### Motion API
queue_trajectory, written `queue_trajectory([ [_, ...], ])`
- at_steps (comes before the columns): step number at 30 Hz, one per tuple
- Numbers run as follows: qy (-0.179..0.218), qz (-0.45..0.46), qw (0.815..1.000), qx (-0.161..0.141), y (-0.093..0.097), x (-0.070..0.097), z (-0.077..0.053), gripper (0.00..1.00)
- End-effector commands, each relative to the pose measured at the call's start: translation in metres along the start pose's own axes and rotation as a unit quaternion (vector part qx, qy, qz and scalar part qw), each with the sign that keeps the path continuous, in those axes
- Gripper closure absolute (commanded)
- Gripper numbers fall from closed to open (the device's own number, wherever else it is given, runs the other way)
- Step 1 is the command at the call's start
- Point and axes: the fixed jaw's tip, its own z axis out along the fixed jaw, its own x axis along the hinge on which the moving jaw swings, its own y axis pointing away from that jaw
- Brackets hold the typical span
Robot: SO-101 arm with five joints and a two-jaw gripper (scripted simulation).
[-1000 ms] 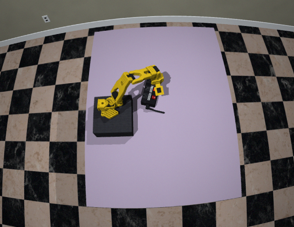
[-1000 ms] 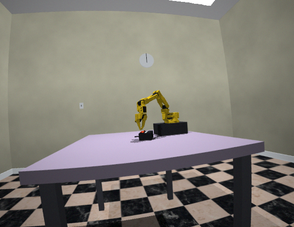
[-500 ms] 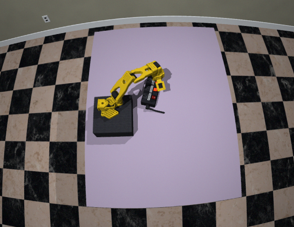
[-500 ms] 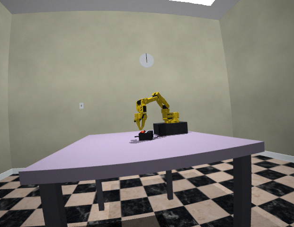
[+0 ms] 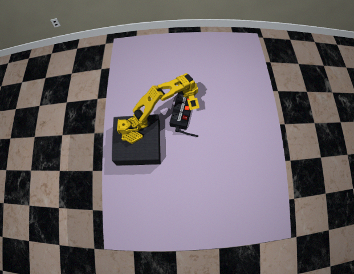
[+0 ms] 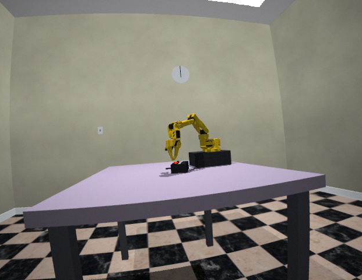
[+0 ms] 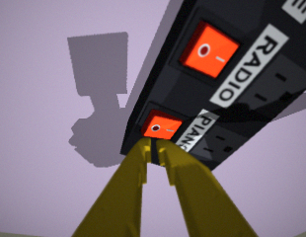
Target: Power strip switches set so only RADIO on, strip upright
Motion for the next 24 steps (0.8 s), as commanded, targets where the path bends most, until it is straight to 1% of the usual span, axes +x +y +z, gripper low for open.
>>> queue_trajectory([
  [1, -0.002, -0.006, 1.0, 0.006, -0.0018, 0.0017, 0.0018, 1.0],
  [24, -0.002, -0.005, 1.0, 0.006, 0.0004, 0.0019, -0.0003, 1.0],
])
